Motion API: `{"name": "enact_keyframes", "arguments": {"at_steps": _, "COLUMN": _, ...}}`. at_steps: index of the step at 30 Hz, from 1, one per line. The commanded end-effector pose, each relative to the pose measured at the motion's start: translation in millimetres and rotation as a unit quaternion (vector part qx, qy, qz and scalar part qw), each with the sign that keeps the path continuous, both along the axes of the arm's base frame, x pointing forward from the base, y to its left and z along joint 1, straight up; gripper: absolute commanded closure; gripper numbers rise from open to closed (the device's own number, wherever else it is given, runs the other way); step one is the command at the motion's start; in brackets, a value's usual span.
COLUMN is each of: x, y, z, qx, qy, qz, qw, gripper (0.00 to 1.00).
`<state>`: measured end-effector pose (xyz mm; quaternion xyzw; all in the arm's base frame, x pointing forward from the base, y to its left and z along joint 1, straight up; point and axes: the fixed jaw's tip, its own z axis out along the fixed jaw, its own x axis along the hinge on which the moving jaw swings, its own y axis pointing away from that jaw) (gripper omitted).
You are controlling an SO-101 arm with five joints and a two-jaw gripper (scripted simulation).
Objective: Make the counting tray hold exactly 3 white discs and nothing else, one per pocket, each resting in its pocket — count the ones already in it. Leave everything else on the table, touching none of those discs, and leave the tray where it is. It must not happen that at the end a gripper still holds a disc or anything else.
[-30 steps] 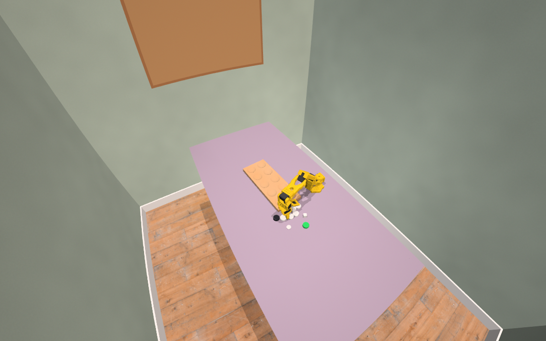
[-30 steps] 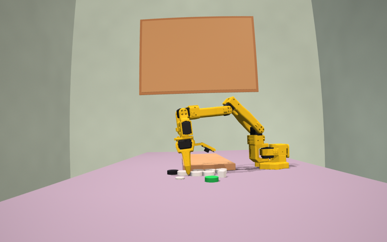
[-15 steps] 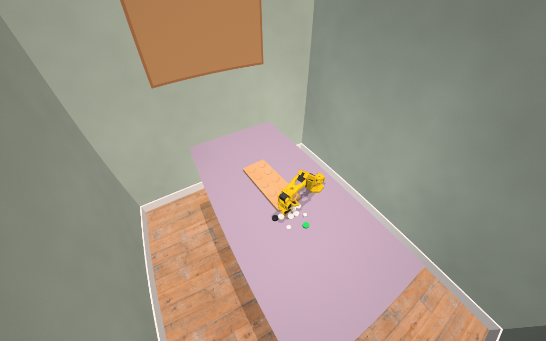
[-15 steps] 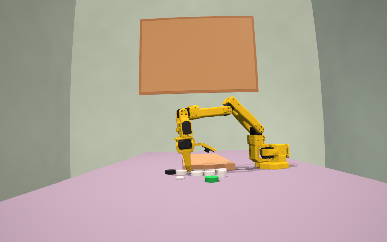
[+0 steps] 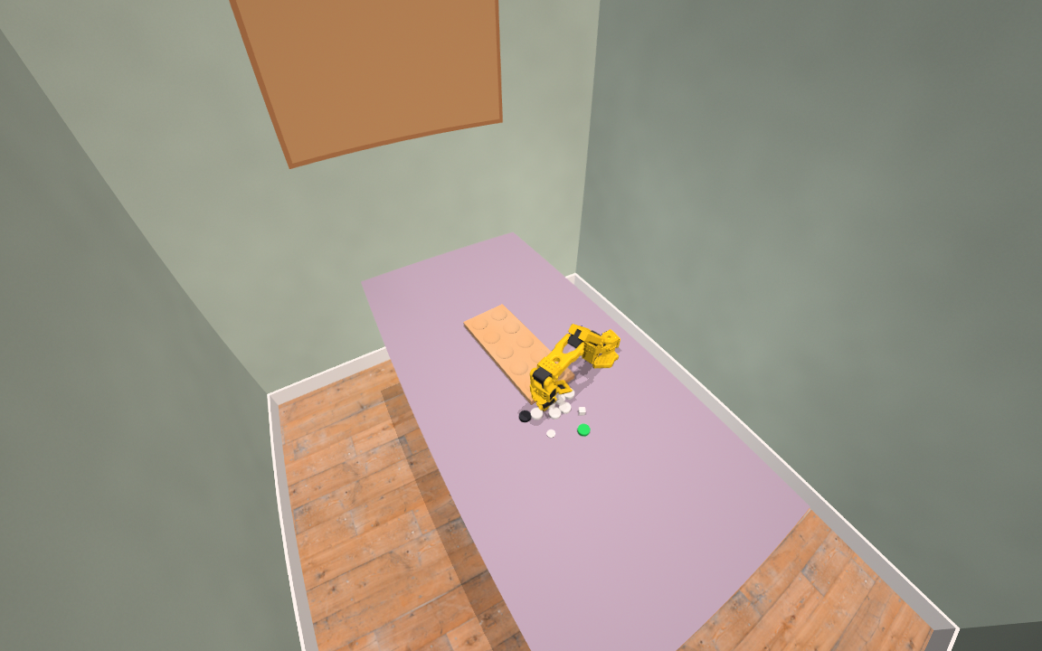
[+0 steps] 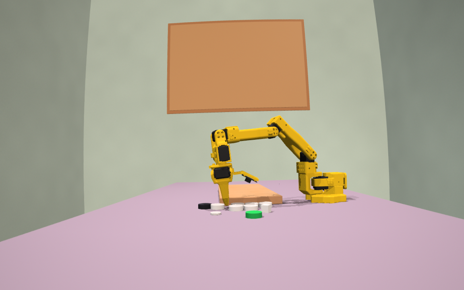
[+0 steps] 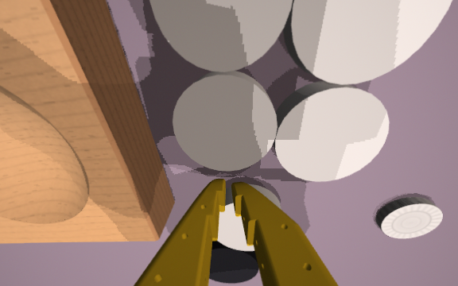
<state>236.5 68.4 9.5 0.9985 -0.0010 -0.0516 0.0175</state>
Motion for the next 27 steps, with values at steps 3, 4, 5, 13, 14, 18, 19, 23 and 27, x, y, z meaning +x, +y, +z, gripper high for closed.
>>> {"name": "enact_keyframes", "arguments": {"at_steps": 3, "x": 9.1, "y": 2, "z": 15.9, "qx": 0.013, "qy": -0.04, "qz": -0.003, "qw": 0.999, "gripper": 1.0}}
{"name": "enact_keyframes", "arguments": {"at_steps": 4, "x": 9.1, "y": 2, "z": 15.9, "qx": 0.013, "qy": -0.04, "qz": -0.003, "qw": 0.999, "gripper": 1.0}}
{"name": "enact_keyframes", "arguments": {"at_steps": 5, "x": 9.1, "y": 2, "z": 15.9, "qx": 0.013, "qy": -0.04, "qz": -0.003, "qw": 0.999, "gripper": 1.0}}
{"name": "enact_keyframes", "arguments": {"at_steps": 13, "x": 9.1, "y": 2, "z": 17.0, "qx": 0.013, "qy": -0.04, "qz": -0.003, "qw": 0.999, "gripper": 1.0}}
{"name": "enact_keyframes", "arguments": {"at_steps": 14, "x": 9.1, "y": 2, "z": 17.7, "qx": 0.014, "qy": -0.04, "qz": -0.003, "qw": 0.999, "gripper": 1.0}}
{"name": "enact_keyframes", "arguments": {"at_steps": 18, "x": 9.0, "y": 3, "z": 22.5, "qx": 0.014, "qy": -0.042, "qz": -0.003, "qw": 0.999, "gripper": 1.0}}
{"name": "enact_keyframes", "arguments": {"at_steps": 19, "x": 9.0, "y": 3, "z": 24.2, "qx": 0.014, "qy": -0.043, "qz": -0.003, "qw": 0.999, "gripper": 1.0}}
{"name": "enact_keyframes", "arguments": {"at_steps": 23, "x": 13.0, "y": 5, "z": 31.7, "qx": 0.02, "qy": -0.06, "qz": -0.004, "qw": 0.998, "gripper": 1.0}}
{"name": "enact_keyframes", "arguments": {"at_steps": 27, "x": 16.1, "y": 7, "z": 35.6, "qx": 0.024, "qy": -0.072, "qz": -0.004, "qw": 0.997, "gripper": 1.0}}
